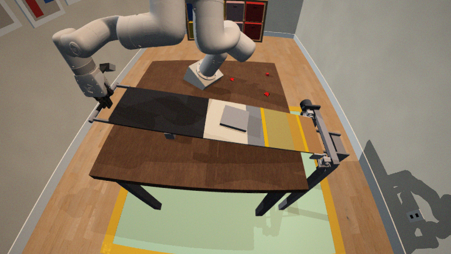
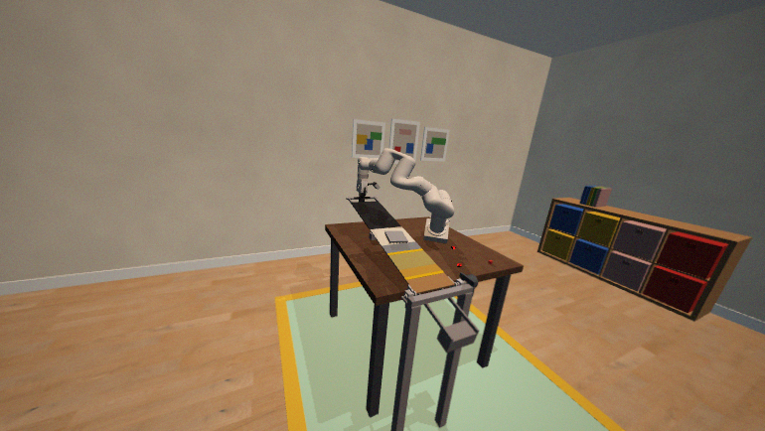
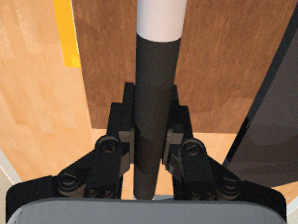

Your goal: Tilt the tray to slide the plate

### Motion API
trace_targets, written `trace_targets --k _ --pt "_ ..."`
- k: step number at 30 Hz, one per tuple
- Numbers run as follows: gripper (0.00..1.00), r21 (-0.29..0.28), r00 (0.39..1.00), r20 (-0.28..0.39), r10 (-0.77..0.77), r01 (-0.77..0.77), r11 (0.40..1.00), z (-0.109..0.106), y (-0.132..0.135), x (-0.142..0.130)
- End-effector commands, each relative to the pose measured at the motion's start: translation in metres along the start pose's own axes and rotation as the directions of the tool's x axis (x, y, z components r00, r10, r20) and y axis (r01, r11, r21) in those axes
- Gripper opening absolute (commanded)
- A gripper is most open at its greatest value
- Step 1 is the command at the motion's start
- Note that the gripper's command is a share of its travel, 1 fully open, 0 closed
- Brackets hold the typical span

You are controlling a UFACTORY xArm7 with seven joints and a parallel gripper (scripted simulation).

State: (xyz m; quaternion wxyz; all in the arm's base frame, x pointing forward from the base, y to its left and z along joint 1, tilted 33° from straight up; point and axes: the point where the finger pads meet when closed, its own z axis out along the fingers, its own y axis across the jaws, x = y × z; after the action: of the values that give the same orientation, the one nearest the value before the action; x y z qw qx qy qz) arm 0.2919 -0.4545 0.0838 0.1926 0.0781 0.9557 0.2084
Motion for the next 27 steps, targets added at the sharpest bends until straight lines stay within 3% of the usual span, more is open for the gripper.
trace_targets --k 1,19,24,25,27 --pt "0.0 0.001 1.0 0.003 0.0 0.0 1.0 0.015 -0.005 -0.001" --pt "0.0 0.001 1.0 0.003 0.0 0.0 1.0 0.015 -0.005 -0.001" --pt "0.0 0.001 1.0 0.003 0.0 0.0 1.0 -0.061 0.012 -0.001" --pt "0.0 0.001 1.0 0.003 0.0 0.0 1.0 -0.067 0.013 -0.001" --pt "0.0 0.001 1.0 0.003 0.0 0.0 1.0 -0.048 0.008 -0.001"
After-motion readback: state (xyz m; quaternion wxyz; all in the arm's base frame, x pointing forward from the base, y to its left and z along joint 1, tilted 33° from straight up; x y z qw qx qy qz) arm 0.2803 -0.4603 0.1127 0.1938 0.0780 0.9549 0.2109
